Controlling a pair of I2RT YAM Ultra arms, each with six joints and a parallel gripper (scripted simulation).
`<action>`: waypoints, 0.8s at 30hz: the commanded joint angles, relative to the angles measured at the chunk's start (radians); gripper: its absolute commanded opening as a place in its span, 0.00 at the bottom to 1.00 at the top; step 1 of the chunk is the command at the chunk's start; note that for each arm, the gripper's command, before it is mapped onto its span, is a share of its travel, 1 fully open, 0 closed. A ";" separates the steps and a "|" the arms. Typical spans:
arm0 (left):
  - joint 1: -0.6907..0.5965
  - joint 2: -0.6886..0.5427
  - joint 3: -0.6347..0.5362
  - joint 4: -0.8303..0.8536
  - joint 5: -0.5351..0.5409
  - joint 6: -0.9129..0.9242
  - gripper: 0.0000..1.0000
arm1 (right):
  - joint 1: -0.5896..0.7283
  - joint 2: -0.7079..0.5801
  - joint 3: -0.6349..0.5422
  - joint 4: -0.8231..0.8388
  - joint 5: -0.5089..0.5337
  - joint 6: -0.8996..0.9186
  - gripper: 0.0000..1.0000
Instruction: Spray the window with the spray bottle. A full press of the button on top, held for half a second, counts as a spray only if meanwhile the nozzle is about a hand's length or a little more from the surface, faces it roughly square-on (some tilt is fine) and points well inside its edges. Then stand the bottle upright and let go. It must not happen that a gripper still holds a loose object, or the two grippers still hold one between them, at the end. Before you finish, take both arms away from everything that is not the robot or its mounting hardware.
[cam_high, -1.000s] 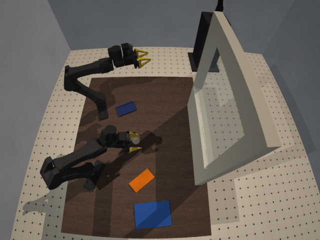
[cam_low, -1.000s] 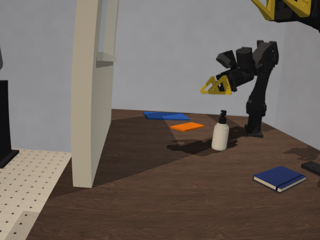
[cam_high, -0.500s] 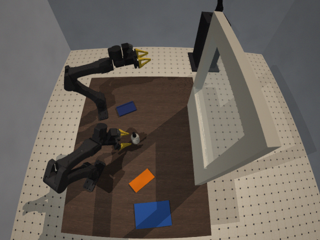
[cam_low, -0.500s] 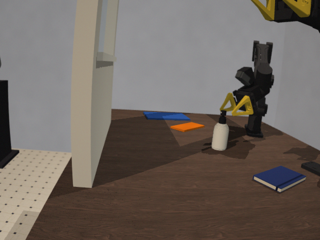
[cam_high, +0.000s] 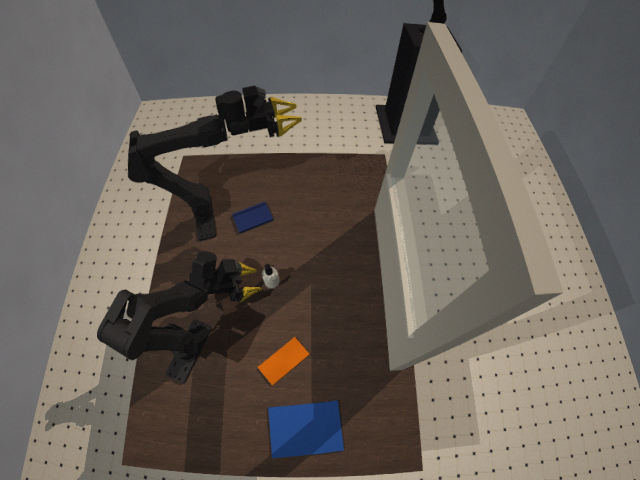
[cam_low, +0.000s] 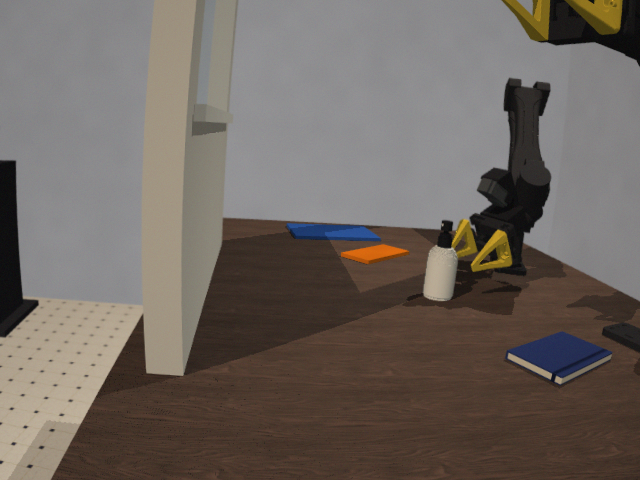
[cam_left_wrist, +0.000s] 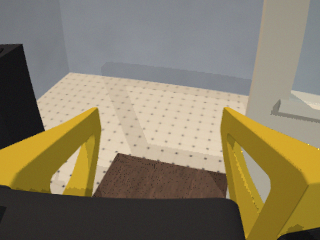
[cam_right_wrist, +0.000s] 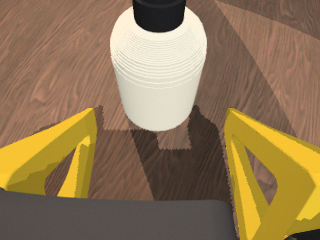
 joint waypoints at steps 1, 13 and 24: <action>0.002 -0.001 0.024 -0.008 -0.002 -0.004 0.65 | -0.013 0.015 -0.009 0.084 -0.007 -0.023 0.69; 0.002 -0.001 0.024 -0.008 -0.002 -0.004 0.65 | -0.011 0.007 0.018 0.069 0.013 -0.017 0.69; 0.002 -0.001 0.024 -0.008 -0.002 -0.004 0.65 | -0.050 0.084 0.027 0.152 -0.035 -0.047 0.69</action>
